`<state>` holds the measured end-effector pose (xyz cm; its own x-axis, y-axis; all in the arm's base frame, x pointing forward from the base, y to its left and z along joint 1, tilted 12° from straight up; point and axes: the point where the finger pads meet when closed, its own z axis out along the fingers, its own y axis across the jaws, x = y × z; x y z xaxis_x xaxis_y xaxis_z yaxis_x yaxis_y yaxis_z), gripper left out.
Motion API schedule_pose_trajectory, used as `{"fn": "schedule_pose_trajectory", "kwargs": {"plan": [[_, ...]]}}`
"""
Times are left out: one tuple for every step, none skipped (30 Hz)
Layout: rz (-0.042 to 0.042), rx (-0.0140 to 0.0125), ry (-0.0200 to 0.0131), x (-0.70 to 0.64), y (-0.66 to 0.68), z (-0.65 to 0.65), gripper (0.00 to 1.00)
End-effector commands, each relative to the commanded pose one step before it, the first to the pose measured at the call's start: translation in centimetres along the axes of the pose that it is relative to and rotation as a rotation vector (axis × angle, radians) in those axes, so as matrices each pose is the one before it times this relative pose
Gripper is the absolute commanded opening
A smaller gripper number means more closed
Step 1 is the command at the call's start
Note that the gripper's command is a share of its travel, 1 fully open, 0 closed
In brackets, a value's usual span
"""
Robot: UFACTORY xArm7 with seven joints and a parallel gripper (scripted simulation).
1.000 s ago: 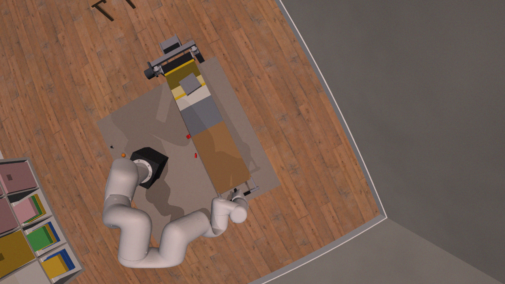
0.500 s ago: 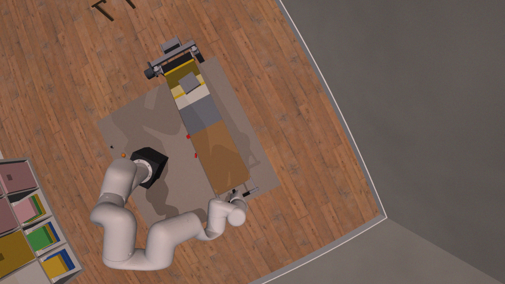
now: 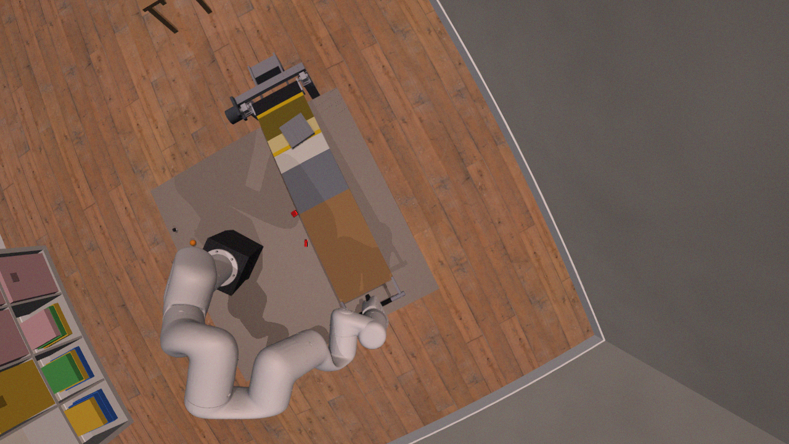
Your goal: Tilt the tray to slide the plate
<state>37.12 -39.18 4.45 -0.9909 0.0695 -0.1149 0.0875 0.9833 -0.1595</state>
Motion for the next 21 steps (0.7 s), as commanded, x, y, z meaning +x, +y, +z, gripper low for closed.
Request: {"fn": "schedule_pose_trajectory", "kwargs": {"plan": [[0.00005, 0.0033, -0.00365, -0.153, -0.148, -0.102, 0.0], [0.0, 0.0, 0.0, 0.0, -0.002, 0.013, 0.0], [0.0, 0.0, 0.0, 0.0, -0.002, 0.013, 0.0], [0.0, 0.0, 0.0, 0.0, -0.002, 0.013, 0.0], [0.0, 0.0, 0.0, 0.0, -0.002, 0.013, 0.0], [0.0, 0.0, 0.0, 0.0, 0.0, 0.0, 0.0], [0.0, 0.0, 0.0, 0.0, 0.0, 0.0, 0.0], [0.0, 0.0, 0.0, 0.0, 0.152, -0.973, 0.0], [0.0, 0.0, 0.0, 0.0, 0.234, -1.378, 0.0], [0.0, 0.0, 0.0, 0.0, 0.355, -1.877, 0.0], [0.0, 0.0, 0.0, 0.0, 0.395, -1.869, 0.0], [0.0, 0.0, 0.0, 0.0, 0.314, -1.362, 0.0], [0.0, 0.0, 0.0, 0.0, 0.12, -0.497, 0.0], [0.0, 0.0, 0.0, 0.0, -0.12, 0.497, 0.0], [0.0, 0.0, 0.0, 0.0, -0.314, 1.362, 0.0], [0.0, 0.0, 0.0, 0.0, -0.395, 1.869, 0.0], [0.0, 0.0, 0.0, 0.0, -0.355, 1.877, 0.0], [0.0, 0.0, 0.0, 0.0, -0.234, 1.378, 0.0], [0.0, 0.0, 0.0, 0.0, -0.081, 0.505, 0.0], [0.0, 0.0, 0.0, 0.0, 0.0, 0.0, 0.0], [0.0, 0.0, 0.0, 0.0, 0.0, 0.0, 0.0]]}}
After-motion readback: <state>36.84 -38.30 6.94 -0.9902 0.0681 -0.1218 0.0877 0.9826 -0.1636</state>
